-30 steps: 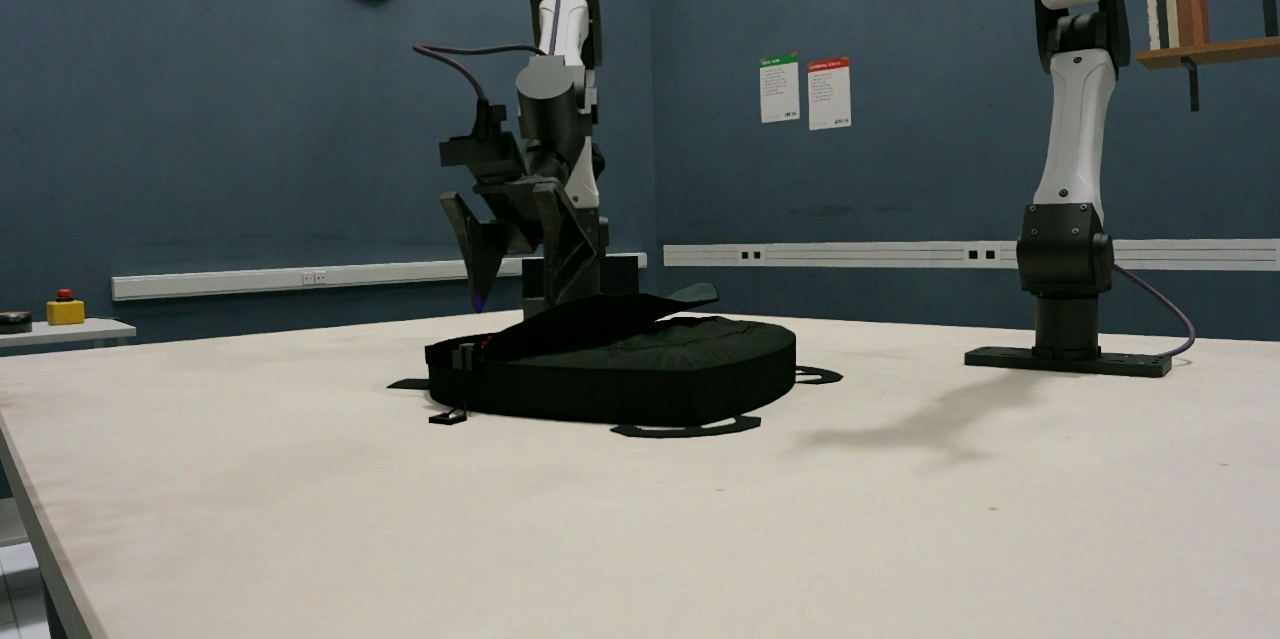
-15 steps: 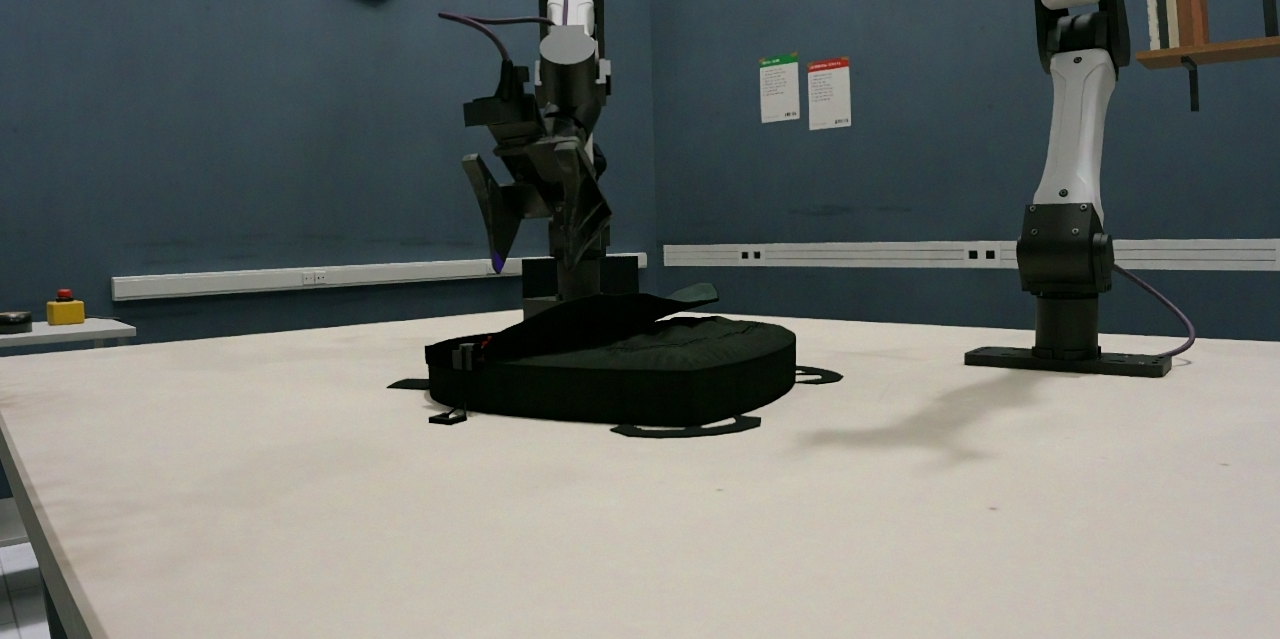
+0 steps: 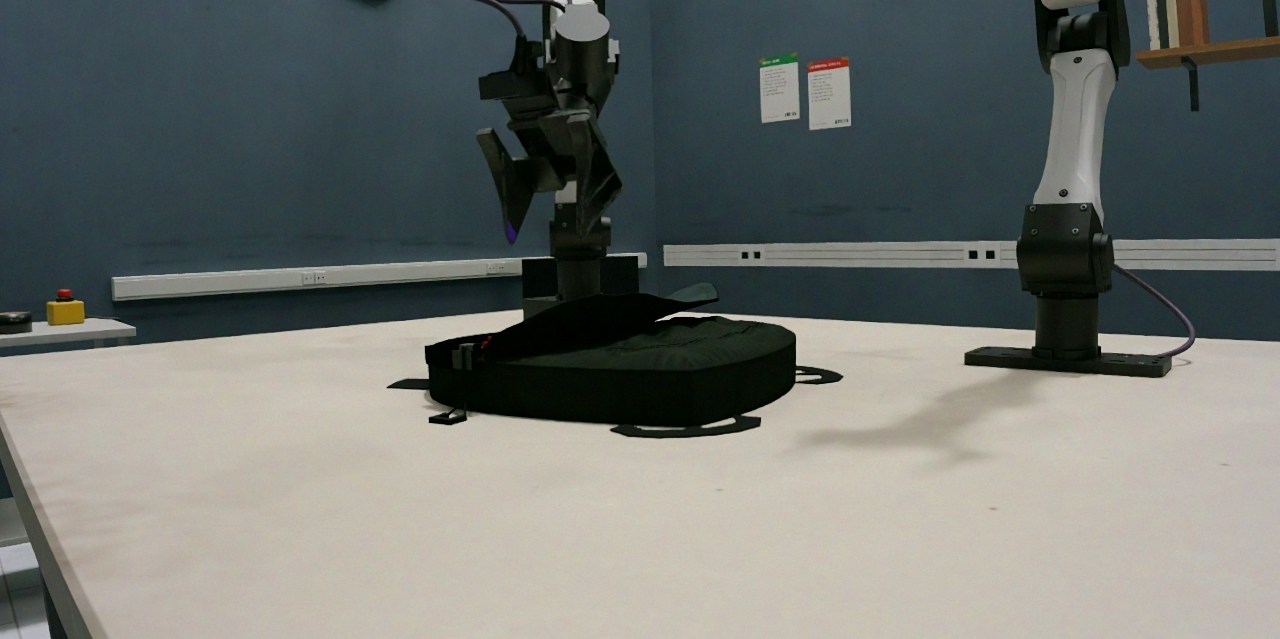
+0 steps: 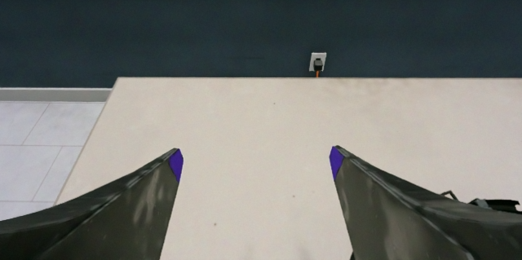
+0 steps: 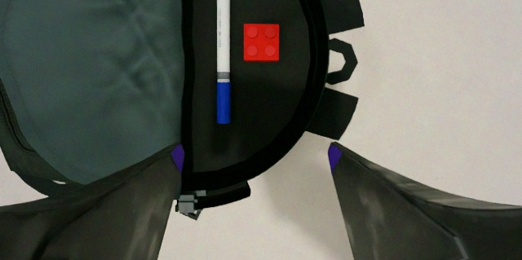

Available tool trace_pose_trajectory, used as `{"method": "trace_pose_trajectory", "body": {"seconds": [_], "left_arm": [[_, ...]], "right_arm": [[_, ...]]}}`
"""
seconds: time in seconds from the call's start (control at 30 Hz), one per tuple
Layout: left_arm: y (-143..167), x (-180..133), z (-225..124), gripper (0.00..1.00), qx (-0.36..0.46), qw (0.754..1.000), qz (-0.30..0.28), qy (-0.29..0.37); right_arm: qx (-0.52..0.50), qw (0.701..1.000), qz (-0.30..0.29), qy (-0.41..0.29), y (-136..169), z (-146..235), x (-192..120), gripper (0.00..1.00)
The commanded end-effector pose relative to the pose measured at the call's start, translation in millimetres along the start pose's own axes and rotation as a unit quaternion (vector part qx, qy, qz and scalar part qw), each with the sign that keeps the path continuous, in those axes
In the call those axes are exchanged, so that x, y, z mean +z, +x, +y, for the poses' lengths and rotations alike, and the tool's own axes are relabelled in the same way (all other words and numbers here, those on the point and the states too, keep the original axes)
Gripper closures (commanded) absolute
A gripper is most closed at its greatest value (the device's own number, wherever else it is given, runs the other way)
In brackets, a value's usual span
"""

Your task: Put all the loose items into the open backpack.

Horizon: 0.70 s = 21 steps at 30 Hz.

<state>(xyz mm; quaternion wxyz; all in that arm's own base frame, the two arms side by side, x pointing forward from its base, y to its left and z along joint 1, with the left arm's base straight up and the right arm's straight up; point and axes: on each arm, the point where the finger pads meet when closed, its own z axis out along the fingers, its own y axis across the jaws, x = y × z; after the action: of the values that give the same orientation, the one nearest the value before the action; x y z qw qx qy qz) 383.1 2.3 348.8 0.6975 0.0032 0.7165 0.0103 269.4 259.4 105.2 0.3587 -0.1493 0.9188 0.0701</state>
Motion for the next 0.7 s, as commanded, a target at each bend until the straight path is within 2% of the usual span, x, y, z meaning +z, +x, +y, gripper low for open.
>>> {"method": "trace_pose_trajectory", "body": {"seconds": [0.0,0.03,0.07,0.47,0.53,0.57,0.6,0.67], "left_arm": [[-7,-1,0,0.10,-0.001,1.000,-0.009,-0.001],[-7,-1,0,0.10,-0.001,1.000,-0.009,-0.001],[-7,-1,0,0.10,-0.001,1.000,-0.009,-0.001],[-7,-1,0,0.10,-0.001,1.000,-0.009,-0.001],[-7,-1,0,0.10,-0.001,1.000,-0.009,-0.001],[-7,-1,0,0.10,-0.001,1.000,-0.009,-0.001],[-7,-1,0,0.10,-0.001,1.000,-0.009,-0.001],[-7,-1,0,0.10,-0.001,1.000,-0.009,-0.001]], "right_arm": [[0.002,1.000,-0.001,0.003,-2,-2,-4,0.04],[0.002,1.000,-0.001,0.003,-2,-2,-4,0.04],[0.001,1.000,0.004,0.007,10,-5,-12,0.10],[-0.001,1.000,0.003,0.006,70,-2,-63,0.10],[-0.001,1.000,0.003,0.006,70,-2,-63,0.10],[0.009,1.000,-0.012,-0.005,59,6,-73,0.10],[0.000,1.000,0.000,0.004,78,-1,-73,0.10],[-0.002,1.000,0.001,0.005,89,-1,-81,0.10]]}}
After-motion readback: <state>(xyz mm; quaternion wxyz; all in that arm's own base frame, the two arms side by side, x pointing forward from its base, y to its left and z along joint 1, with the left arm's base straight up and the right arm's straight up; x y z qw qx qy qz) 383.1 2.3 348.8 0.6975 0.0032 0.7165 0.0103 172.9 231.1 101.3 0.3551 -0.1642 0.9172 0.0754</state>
